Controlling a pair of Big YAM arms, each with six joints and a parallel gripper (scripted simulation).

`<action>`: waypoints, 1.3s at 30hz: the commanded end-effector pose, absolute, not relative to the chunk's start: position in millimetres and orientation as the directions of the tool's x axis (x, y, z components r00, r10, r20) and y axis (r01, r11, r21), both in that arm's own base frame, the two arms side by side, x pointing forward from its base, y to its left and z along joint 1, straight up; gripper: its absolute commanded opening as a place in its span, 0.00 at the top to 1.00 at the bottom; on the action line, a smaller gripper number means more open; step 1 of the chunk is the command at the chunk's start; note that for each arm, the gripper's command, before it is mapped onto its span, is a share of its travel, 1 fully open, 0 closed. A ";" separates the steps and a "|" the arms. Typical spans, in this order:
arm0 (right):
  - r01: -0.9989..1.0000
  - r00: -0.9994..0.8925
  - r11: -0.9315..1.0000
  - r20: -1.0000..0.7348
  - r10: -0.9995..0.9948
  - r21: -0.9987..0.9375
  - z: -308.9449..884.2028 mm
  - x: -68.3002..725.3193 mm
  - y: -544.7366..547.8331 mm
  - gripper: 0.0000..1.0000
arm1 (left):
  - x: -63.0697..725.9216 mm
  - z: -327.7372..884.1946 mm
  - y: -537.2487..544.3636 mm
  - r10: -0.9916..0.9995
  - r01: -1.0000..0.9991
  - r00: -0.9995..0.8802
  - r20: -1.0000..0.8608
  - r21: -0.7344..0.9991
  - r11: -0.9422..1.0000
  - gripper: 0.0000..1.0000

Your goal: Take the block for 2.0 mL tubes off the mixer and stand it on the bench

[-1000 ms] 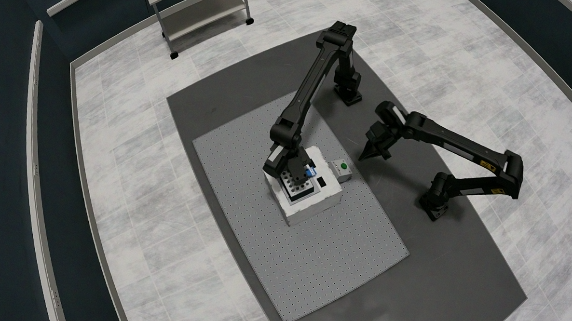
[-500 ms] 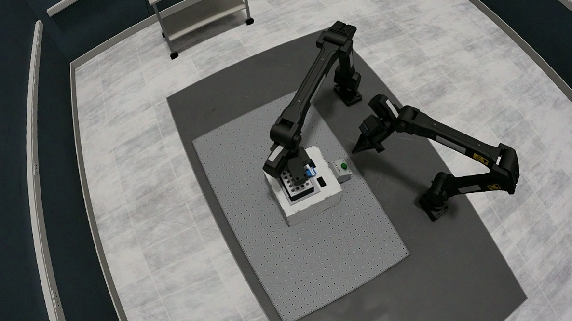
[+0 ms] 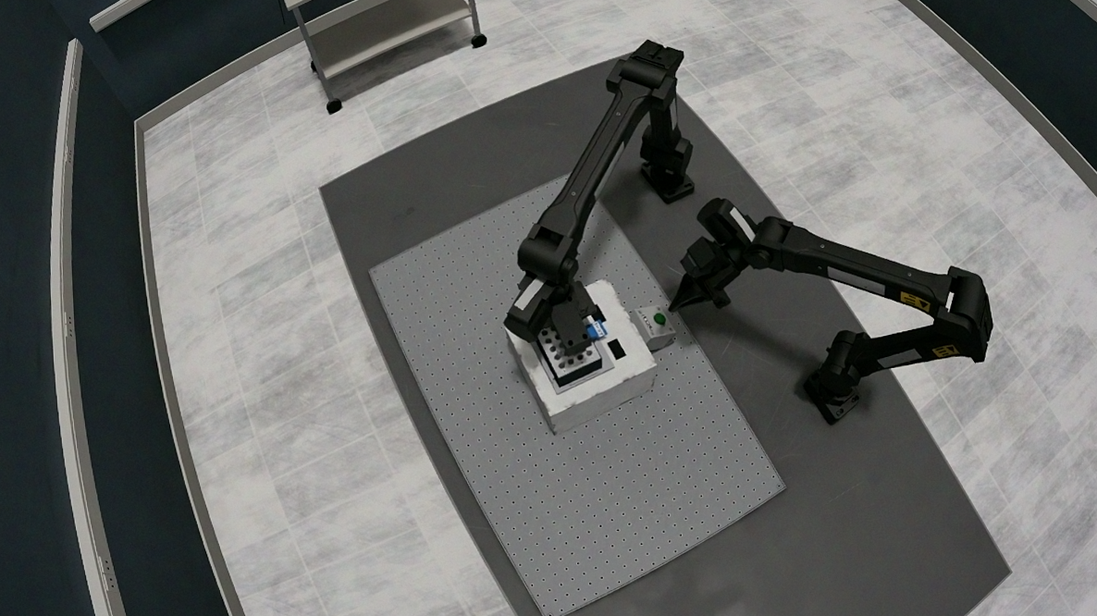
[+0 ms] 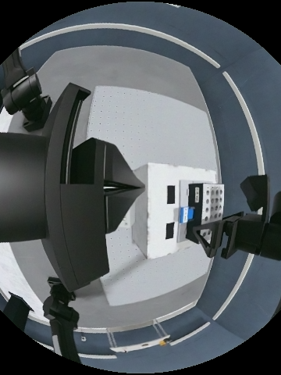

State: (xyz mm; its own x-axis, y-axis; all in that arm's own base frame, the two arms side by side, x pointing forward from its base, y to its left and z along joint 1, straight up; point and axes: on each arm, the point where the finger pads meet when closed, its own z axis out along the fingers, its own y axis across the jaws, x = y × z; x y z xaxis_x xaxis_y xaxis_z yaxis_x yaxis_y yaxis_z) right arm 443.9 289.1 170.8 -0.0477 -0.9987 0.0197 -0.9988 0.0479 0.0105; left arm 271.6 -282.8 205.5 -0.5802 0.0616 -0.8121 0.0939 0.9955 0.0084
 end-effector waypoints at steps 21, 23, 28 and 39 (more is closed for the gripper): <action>-0.996 -0.059 0.061 -0.038 -0.998 -0.068 206.7 463.3 297.6 1.00 | 318.2 241.4 -326.5 0.011 0.108 -0.539 -0.842 -0.056 0.992 1.00; -0.996 -0.059 0.061 -0.038 -0.998 -0.068 206.7 463.3 297.6 1.00 | 318.2 241.4 -326.5 0.011 0.108 -0.539 -0.842 -0.056 0.992 1.00; -0.996 -0.059 0.061 -0.038 -0.998 -0.068 206.7 463.3 297.6 1.00 | 328.7 232.7 -328.2 0.016 0.098 -0.546 -0.838 -0.045 0.994 1.00; -0.996 -0.059 0.061 -0.038 -0.998 -0.068 206.7 463.3 297.6 1.00 | 343.1 235.1 -336.0 0.011 0.102 -0.536 -0.844 -0.052 0.993 1.00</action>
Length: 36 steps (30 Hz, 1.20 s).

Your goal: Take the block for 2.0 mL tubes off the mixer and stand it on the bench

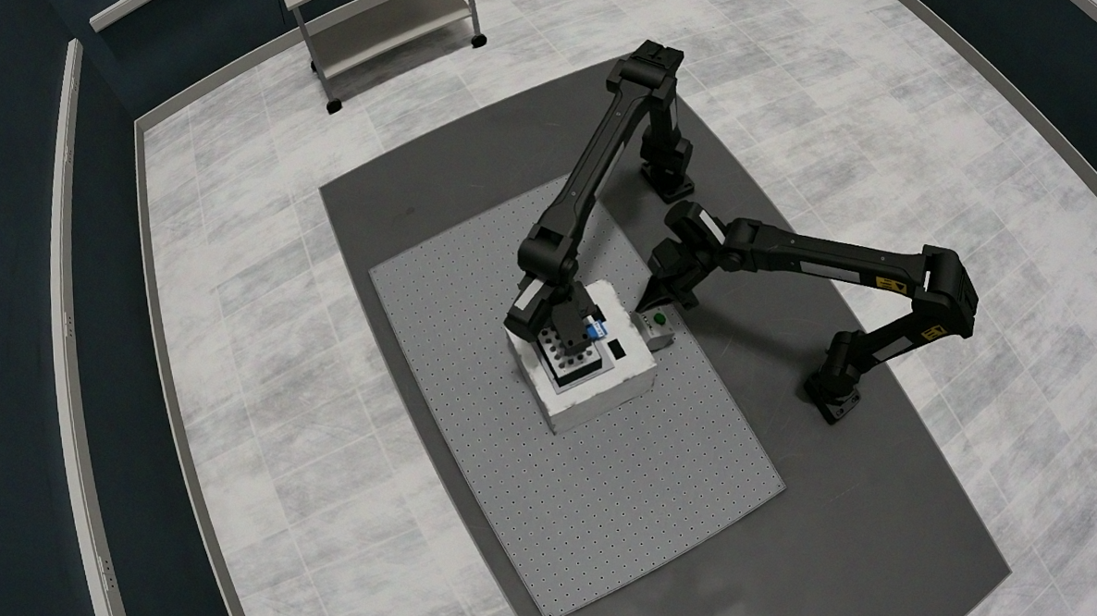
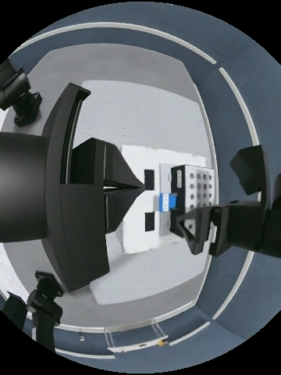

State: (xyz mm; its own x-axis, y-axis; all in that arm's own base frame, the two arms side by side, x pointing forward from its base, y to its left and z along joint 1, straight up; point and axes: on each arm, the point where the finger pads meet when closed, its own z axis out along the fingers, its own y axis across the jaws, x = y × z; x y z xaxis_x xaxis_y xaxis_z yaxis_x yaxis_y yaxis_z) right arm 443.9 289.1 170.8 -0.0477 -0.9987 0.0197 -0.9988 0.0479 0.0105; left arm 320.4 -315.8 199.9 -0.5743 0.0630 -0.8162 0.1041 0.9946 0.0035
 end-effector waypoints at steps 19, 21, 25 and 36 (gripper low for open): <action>-0.996 -0.059 0.061 -0.038 -0.998 -0.068 206.7 463.3 297.6 1.00 | 363.8 224.8 -348.9 0.015 0.103 -0.540 -0.841 -0.048 0.993 1.00; -0.996 -0.059 0.061 -0.038 -0.998 -0.068 206.7 463.3 297.6 1.00 | 366.0 220.9 -352.6 0.019 0.106 -0.543 -0.840 -0.046 0.993 1.00; -0.996 -0.059 0.061 -0.038 -0.998 -0.068 206.7 463.3 297.6 1.00 | 374.0 210.8 -350.4 0.035 0.098 -0.553 -0.832 -0.023 0.995 1.00; -0.996 -0.059 0.061 -0.038 -0.998 -0.068 206.7 463.3 297.6 1.00 | 384.3 219.5 -362.5 0.016 0.107 -0.537 -0.843 -0.049 0.993 1.00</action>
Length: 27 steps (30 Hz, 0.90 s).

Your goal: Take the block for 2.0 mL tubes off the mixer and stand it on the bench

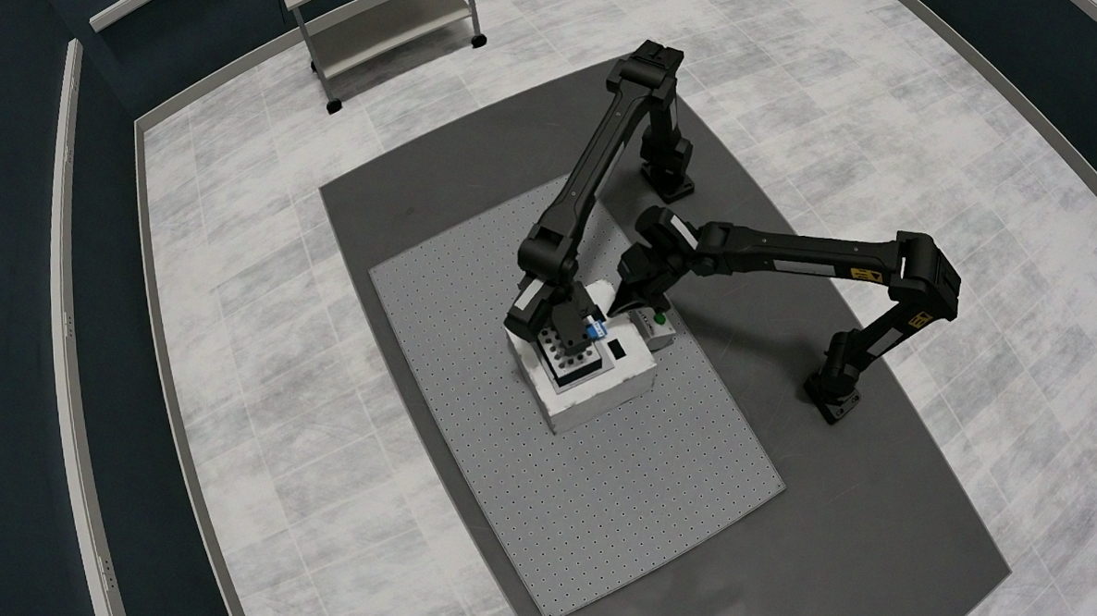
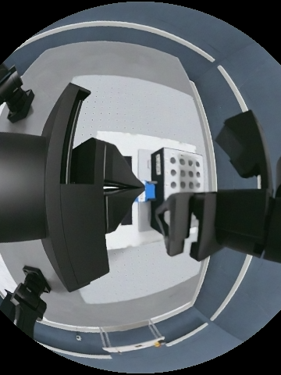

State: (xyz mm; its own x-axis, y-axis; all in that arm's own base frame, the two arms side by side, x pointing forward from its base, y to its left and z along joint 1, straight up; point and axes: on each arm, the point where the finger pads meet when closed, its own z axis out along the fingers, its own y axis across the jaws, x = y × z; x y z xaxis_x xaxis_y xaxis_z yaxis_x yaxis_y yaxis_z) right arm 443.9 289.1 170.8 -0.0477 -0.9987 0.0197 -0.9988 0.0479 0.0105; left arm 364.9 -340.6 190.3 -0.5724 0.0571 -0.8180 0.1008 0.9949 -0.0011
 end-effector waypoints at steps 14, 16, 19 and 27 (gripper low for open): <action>-0.996 -0.059 0.061 -0.038 -0.998 -0.068 206.7 463.3 297.6 1.00 | 381.9 191.2 -352.8 0.042 0.114 -0.551 -0.834 -0.026 0.993 1.00; -0.996 -0.059 0.061 -0.038 -0.998 -0.068 206.7 463.3 297.6 1.00 | 381.9 191.2 -352.8 0.042 0.114 -0.551 -0.834 -0.026 0.993 1.00; -0.996 -0.059 0.061 -0.038 -0.998 -0.068 206.7 463.3 297.6 1.00 | 380.8 184.7 -344.0 0.045 0.108 -0.555 -0.831 -0.019 0.994 1.00; -0.996 -0.059 0.061 -0.038 -0.998 -0.068 206.7 463.3 297.6 1.00 | 381.2 170.4 -334.4 0.033 0.096 -0.556 -0.831 -0.025 0.995 1.00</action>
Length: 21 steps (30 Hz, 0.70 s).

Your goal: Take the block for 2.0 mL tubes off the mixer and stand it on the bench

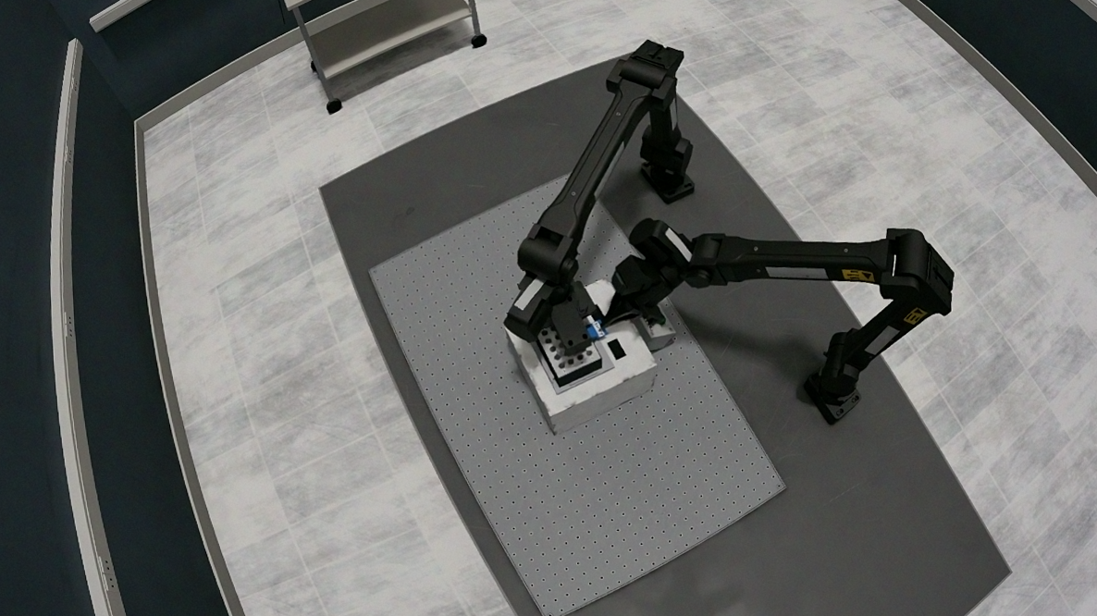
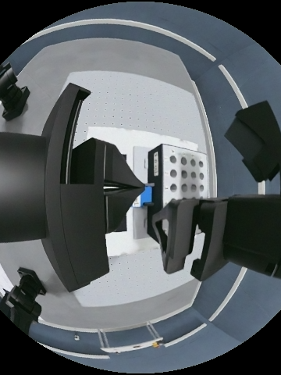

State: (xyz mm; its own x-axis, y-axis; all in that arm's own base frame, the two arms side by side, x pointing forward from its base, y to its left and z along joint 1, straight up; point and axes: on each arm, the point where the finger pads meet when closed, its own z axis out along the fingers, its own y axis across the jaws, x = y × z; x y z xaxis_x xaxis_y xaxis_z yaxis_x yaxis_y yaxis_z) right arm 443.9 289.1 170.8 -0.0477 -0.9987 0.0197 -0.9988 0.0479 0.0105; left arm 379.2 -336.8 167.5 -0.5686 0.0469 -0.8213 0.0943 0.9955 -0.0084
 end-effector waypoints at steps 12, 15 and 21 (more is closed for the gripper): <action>-0.996 -0.059 0.061 -0.038 -0.998 -0.068 206.7 463.3 297.6 1.00 | 371.3 134.3 -347.4 0.052 0.110 -0.578 -0.814 -0.014 0.994 1.00; -0.996 -0.059 0.061 -0.038 -0.998 -0.068 206.7 463.3 297.6 1.00 | 376.1 137.3 -341.5 0.060 0.103 -0.579 -0.813 0.000 0.995 1.00; -0.996 -0.059 0.061 -0.038 -0.998 -0.068 206.7 463.3 297.6 1.00 | 385.3 153.1 -333.9 0.052 0.089 -0.570 -0.820 0.001 0.996 1.00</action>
State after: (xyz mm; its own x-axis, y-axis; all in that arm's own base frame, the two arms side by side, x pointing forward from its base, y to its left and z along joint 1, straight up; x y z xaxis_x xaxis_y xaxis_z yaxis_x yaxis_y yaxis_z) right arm 443.9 289.1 170.8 -0.0477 -0.9987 0.0197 -0.9988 0.0479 0.0105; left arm 376.1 -340.6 147.3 -0.5708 0.0534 -0.8193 0.1020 0.9948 -0.0062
